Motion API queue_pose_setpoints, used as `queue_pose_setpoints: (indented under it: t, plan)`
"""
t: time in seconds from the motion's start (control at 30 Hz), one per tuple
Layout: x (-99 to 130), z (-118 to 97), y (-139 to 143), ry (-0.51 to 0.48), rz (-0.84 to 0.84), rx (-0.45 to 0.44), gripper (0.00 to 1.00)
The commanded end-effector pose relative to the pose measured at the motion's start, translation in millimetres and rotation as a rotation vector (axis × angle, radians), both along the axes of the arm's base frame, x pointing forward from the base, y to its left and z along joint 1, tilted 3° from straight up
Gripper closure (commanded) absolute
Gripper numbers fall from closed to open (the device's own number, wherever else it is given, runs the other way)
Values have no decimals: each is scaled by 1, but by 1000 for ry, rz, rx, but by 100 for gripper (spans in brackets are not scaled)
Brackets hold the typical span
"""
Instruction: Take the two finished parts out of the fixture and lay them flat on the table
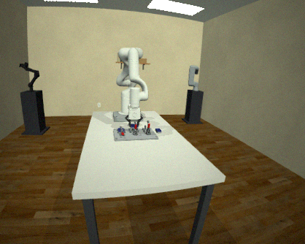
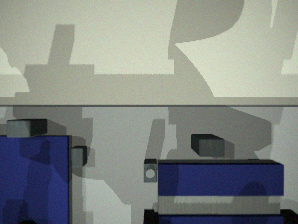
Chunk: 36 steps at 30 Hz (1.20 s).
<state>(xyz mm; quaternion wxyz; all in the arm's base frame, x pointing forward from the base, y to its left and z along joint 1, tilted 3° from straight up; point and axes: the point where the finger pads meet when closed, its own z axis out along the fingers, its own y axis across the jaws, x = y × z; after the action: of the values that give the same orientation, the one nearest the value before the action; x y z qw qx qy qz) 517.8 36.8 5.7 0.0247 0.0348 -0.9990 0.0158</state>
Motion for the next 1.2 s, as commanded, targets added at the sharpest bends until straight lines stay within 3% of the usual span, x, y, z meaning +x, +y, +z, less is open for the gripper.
queue_pose_setpoints:
  t: [0.0,0.57,1.17]
  plan:
    - [1,2,0,-2,0,0,100]
    - [1,5,0,-2,0,0,100]
    - [-4,33,1,-2,0,0,100]
